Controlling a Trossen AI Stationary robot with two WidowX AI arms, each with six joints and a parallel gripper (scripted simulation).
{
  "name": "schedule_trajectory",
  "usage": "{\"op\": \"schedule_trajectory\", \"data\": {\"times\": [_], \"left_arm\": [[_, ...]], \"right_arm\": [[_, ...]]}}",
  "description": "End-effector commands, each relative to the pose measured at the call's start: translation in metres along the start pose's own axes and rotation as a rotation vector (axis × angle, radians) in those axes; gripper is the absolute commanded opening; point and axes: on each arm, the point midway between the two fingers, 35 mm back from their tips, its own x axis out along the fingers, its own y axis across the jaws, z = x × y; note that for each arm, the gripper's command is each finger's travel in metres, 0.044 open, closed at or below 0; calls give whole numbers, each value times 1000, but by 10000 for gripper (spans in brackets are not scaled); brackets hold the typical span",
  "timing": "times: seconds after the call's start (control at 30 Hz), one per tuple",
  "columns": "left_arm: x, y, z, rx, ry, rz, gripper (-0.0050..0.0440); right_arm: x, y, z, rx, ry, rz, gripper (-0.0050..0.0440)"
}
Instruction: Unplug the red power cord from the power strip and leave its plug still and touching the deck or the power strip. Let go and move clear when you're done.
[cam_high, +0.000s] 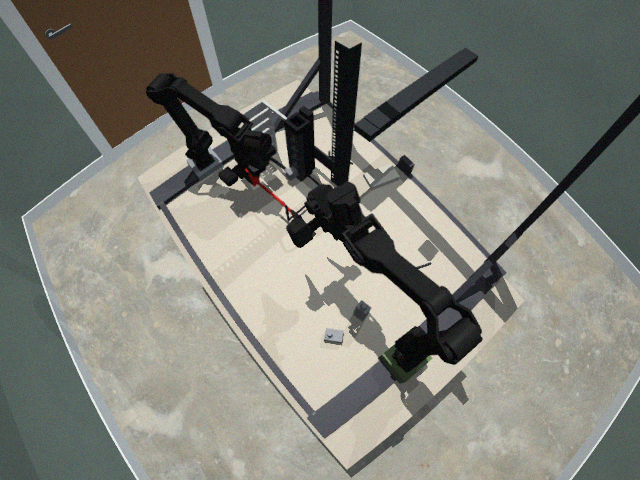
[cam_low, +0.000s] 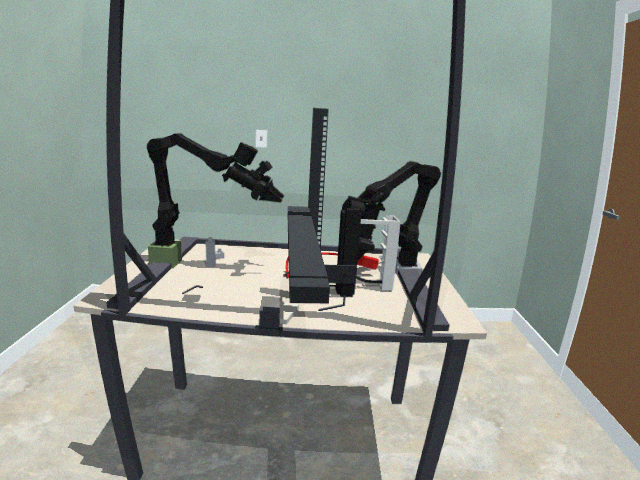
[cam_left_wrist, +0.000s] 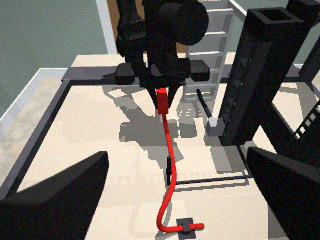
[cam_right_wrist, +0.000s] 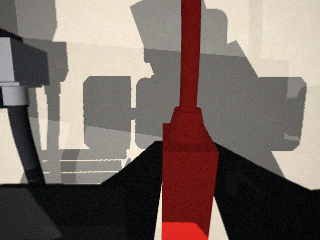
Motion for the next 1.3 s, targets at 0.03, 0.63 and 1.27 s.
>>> {"op": "schedule_trajectory", "data": {"times": [0.03,0.63,1.27], "left_arm": [[-4,-1,11,5,-33,-4,400],[-4,-1,11,5,-33,-4,400],[-4,-1,11,5,-33,-4,400]], "right_arm": [[-9,3,12,-10,-63,25,79],[25,2,1,-10,-36,13,79],[14,4,9,-5,-69,24,223]]}}
